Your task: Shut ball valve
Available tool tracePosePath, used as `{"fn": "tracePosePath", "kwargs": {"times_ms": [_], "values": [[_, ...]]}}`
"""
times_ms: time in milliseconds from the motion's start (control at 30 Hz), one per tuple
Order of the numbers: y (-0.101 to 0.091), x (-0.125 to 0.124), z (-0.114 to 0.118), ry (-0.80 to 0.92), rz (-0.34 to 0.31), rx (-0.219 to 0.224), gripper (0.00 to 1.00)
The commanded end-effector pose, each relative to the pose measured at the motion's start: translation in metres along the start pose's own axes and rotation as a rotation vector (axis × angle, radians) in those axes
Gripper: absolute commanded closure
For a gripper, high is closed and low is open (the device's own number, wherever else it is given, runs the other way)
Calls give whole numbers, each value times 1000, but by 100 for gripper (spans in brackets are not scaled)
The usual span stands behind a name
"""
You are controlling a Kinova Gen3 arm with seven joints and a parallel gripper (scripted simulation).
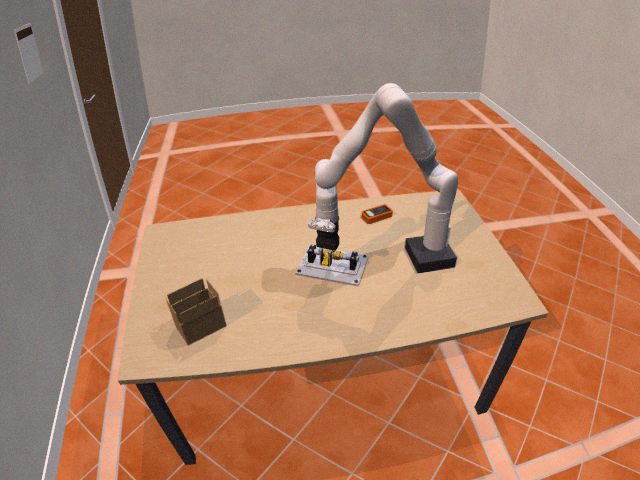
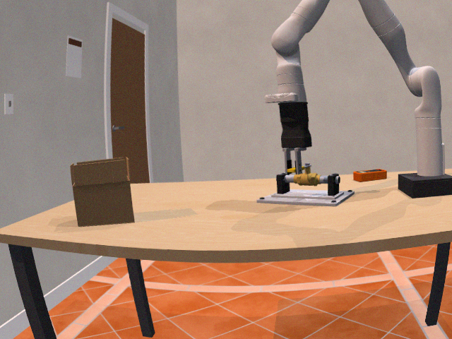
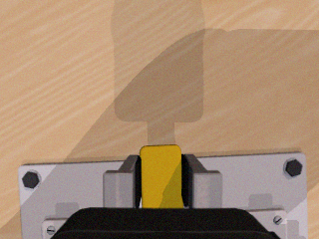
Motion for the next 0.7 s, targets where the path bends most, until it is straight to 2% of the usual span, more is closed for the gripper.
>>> {"fn": "tracePosePath", "kwargs": {"times_ms": [0,433,467,667], "values": [[0,-3,6,51,10,3,100],[0,-3,6,51,10,3,100],[0,-3,6,51,10,3,0],[1,-2,5,52,8,2,0]]}}
Point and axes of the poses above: the point where the finger pads meet when closed, its own y axis out along the fingers, its own z axis across the jaws, x = y × z, the point moved 8 cm from there along -y, back along the fingers, and after that the axes turned 13 degrees about y, right-handed, at the moved point
